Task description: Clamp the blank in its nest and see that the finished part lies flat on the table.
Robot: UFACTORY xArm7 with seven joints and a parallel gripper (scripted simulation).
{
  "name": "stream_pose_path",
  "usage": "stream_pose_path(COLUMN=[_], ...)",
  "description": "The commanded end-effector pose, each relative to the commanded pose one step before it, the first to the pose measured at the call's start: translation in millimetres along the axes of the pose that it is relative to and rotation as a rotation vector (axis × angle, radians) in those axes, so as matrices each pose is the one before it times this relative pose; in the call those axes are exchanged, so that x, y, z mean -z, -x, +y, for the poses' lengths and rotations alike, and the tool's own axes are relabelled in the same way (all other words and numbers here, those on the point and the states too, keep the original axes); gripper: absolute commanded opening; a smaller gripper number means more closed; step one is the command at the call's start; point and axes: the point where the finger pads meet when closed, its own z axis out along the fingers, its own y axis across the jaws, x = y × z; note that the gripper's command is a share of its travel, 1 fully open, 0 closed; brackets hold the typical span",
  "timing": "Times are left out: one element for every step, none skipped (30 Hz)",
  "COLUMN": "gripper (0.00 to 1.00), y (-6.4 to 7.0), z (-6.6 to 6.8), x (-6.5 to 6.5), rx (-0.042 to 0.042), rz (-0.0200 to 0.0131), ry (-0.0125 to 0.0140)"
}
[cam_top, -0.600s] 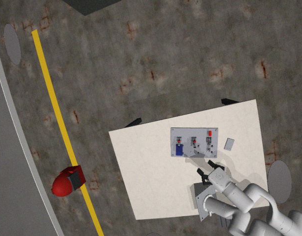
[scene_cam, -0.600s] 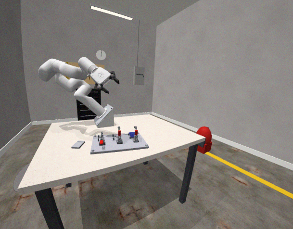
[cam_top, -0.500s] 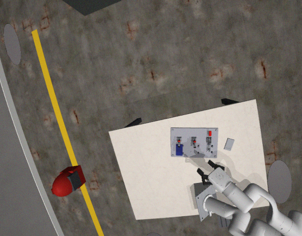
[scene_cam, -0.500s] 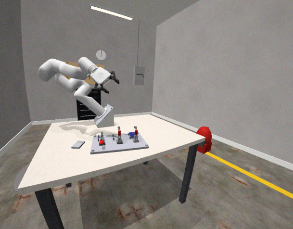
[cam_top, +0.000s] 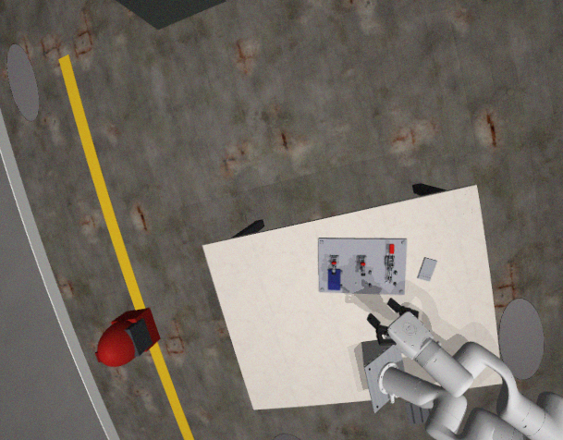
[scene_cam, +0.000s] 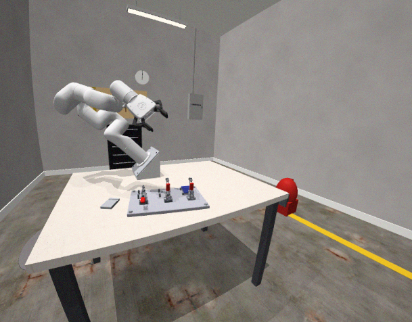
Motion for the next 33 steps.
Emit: stream_pose_path(gripper=[1.0, 1.0, 1.0, 1.0, 1.0, 1.0, 1.0, 1.0, 1.0, 1.0, 1.0, 1.0, 1.0, 1.0, 1.0, 1.0, 1.0, 1.0, 1.0, 1.0, 1.0, 1.0, 1.0, 1.0, 1.0, 1.0, 1.0, 1.0, 1.0, 1.0, 1.0, 1.0, 1.0], y=[1.2, -0.01, -0.02, -0.03, -0.05, -0.07, -0.09, -0.11, -0.15, -0.18, -0.22, -0.26, -0.31, 0.0, 0.0, 0.0, -0.35, -0.39, 0.0, -0.43, 0.0, -0.46, 0.0, 0.0, -0.48, 0.0, -0.49, 0.0, 0.0, -0.47, 0.0, 0.0, 0.0], z=[1.4, -0.02, -0.03, -0.05, -0.06, -0.08, -0.1, -0.11, -0.12, -0.12, -0.11, -0.09, -0.05, 0.0, 0.0, 0.0, 0.0, 0.08, 0.0, 0.18, 0.0, 0.3, 0.0, 0.0, 0.44, 0.0, 0.61, 0.0, 0.0, 0.79, 0.0, 0.0, 0.0], x=[0.79, -0.15, -0.28, -0.45, -0.64, -0.87, -1.11, -1.38, -1.66, -1.95, -2.25, -2.55, -2.86, 0.0, 0.0, 0.0, -3.16, -3.46, 0.0, -3.75, 0.0, -4.03, 0.0, 0.0, -4.29, 0.0, -4.53, 0.0, 0.0, -4.76, 0.0, 0.0, 0.0], rx=[0.0024, 0.0019, 0.00359, 0.00573, 0.00827, 0.01117, 0.01436, 0.01781, 0.02148, 0.02531, 0.02927, 0.03333, 0.03744, 0.0, 0.0, 0.0, 0.04156, 0.04568, 0.0, 0.04974, 0.0, 0.05373, 0.0, 0.0, 0.05762, 0.0, 0.06137, 0.0, 0.0, 0.06497, 0.0, 0.0, 0.0], rz=[-0.00279, 0.00043, 0.00082, 0.00131, 0.0019, 0.00259, 0.00337, 0.00425, 0.00521, 0.00626, 0.0074, 0.00863, 0.00994, 0.0, 0.0, 0.0, 0.01133, 0.01277, 0.0, 0.01427, 0.0, 0.0158, 0.0, 0.0, 0.01733, 0.0, 0.01885, 0.0, 0.0, 0.02031, 0.0, 0.0, 0.0], ry=[0.00201, -0.00047, -0.00088, -0.00141, -0.00202, -0.00269, -0.00342, -0.00417, -0.00493, -0.00566, -0.00635, -0.00696, -0.00747, 0.0, 0.0, 0.0, -0.00785, -0.00808, 0.0, -0.00814, 0.0, -0.008, 0.0, 0.0, -0.00764, 0.0, -0.00706, 0.0, 0.0, -0.00624, 0.0, 0.0, 0.0])
